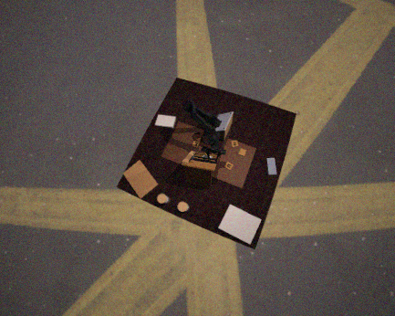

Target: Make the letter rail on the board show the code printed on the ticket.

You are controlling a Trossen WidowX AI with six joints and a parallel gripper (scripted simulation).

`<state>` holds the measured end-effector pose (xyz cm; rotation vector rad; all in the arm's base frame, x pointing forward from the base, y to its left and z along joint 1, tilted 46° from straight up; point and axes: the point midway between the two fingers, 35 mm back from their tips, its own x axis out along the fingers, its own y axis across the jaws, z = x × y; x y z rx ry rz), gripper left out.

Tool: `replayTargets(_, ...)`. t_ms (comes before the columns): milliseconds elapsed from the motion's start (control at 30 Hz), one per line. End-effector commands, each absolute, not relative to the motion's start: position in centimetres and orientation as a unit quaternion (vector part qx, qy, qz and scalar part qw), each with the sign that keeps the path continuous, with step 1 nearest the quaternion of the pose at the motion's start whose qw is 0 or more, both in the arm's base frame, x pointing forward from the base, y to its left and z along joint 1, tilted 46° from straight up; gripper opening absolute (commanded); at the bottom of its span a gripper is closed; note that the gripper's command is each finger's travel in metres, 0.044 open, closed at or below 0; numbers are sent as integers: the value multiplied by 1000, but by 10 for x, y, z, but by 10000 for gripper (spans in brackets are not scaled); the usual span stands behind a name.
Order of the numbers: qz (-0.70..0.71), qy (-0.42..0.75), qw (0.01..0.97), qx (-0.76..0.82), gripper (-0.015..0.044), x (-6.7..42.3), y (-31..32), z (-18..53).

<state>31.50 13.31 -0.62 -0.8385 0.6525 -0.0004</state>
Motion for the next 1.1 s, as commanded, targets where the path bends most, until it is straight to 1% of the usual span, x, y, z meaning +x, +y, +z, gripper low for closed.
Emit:
replayTargets(0,0,311,862,-400,295,310,135,-3)
replayTargets(1067,1,312,862,-400,295,290,144,9)
